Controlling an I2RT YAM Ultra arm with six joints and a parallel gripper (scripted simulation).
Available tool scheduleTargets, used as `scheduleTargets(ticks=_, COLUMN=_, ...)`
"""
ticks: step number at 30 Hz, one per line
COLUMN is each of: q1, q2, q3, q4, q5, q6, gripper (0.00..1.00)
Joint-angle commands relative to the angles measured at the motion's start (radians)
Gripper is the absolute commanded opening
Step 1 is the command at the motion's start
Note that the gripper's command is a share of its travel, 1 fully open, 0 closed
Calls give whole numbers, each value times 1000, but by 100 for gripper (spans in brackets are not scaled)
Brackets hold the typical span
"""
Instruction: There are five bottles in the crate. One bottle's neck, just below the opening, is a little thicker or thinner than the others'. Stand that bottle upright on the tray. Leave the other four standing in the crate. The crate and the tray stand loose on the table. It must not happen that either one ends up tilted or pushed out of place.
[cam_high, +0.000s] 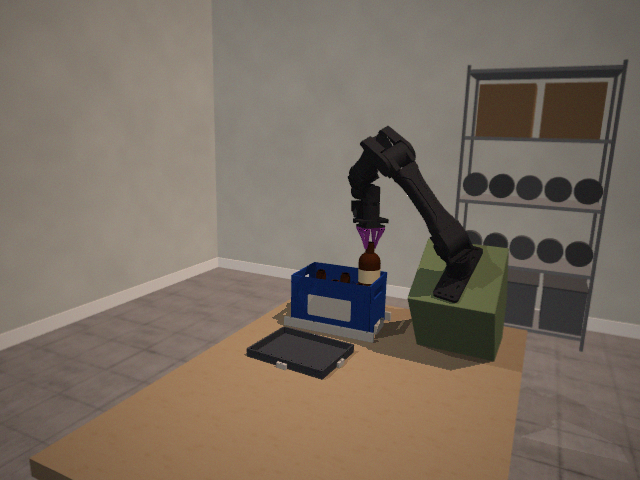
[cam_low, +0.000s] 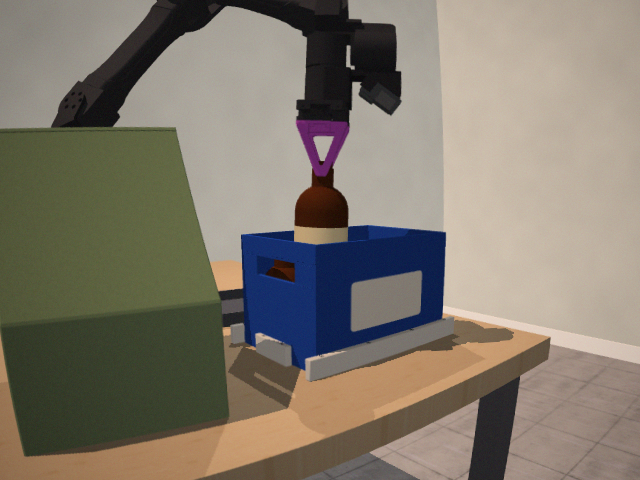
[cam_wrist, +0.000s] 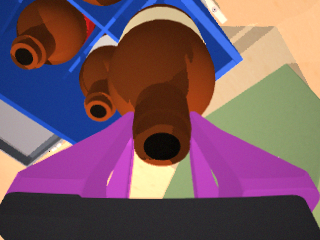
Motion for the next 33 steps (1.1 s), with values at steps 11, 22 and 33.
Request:
scheduleTargets(ticks=11, q1=-40, q2=-47, q3=45, q4=-24, q5=8, q6=-12, gripper=0)
scheduleTargets(ticks=22, q1=-53, q2=-53, q3=74, q4=-65, q5=14, q6=-26, gripper=0)
scheduleTargets(ticks=33, q1=-67, q2=-58, q3=106, q4=-108, q5=20, q6=-39, gripper=0)
